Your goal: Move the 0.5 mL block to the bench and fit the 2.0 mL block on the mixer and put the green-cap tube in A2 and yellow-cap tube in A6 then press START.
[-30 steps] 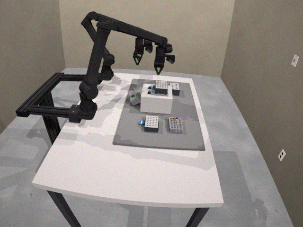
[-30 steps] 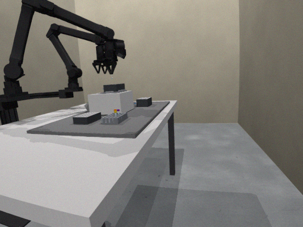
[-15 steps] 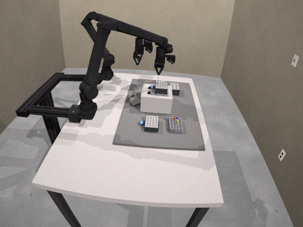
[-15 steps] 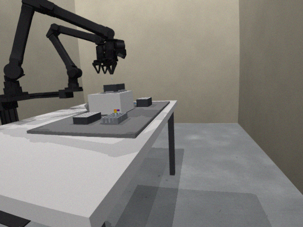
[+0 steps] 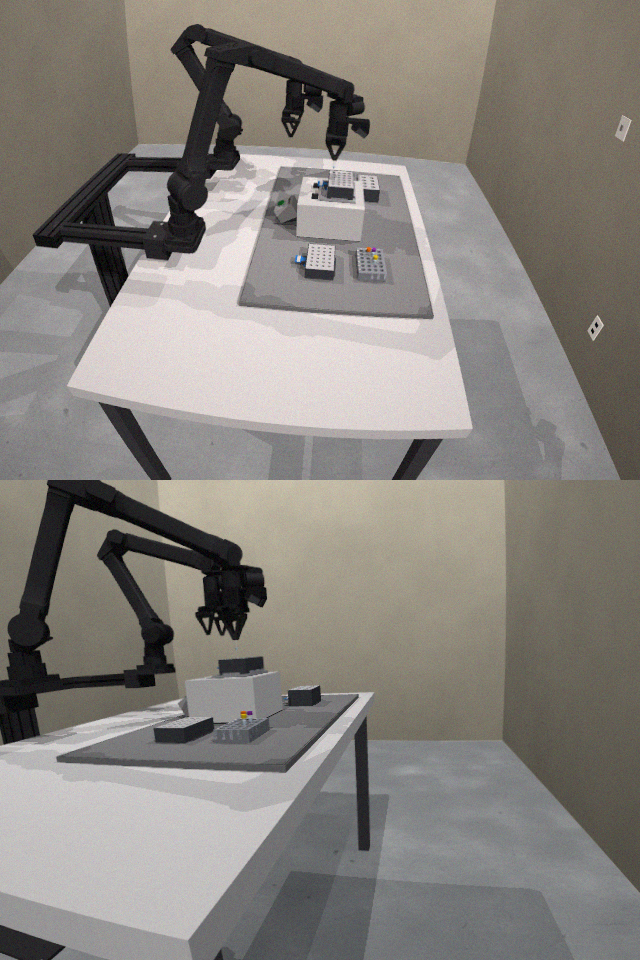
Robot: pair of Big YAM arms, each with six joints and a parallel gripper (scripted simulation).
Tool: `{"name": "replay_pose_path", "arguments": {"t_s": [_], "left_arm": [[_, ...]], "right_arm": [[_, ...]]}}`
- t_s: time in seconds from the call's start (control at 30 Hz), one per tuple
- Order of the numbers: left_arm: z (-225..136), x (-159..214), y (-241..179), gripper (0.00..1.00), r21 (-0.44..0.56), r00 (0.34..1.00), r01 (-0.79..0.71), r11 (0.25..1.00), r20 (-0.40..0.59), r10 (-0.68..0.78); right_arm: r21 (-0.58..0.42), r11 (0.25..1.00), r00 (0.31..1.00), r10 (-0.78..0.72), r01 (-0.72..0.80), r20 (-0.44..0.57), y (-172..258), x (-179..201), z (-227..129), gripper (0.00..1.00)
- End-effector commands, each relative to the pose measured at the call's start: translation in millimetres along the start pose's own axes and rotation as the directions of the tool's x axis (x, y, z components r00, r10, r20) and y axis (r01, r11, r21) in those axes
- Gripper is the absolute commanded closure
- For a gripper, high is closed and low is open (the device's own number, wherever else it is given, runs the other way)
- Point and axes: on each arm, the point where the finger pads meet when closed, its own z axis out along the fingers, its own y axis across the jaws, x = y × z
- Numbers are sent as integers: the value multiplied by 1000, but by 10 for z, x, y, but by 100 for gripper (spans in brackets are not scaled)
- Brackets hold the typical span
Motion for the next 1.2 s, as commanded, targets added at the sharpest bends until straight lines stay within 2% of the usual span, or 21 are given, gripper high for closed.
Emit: {"name": "replay_pose_path", "arguments": {"t_s": [0.0,0.27,0.63,1.17], "left_arm": [[-181,-185,0,0,-4,998,2,1000,61,-2],[-64,-68,-17,0,0,1000,1,1000,30,-1],[-24,-25,-23,0,1,1000,1,1000,19,-1],[-213,-205,1,0,-4,998,2,1000,69,-1]], "right_arm": [[9,1000,1000,3,-3,-10,-18,-73,193,91],[12,1000,1000,-14,14,-13,55,0,274,91],[-6,1000,1000,-17,17,3,90,-2,196,91],[-8,1000,1000,-15,15,4,132,-49,262,91]]}}
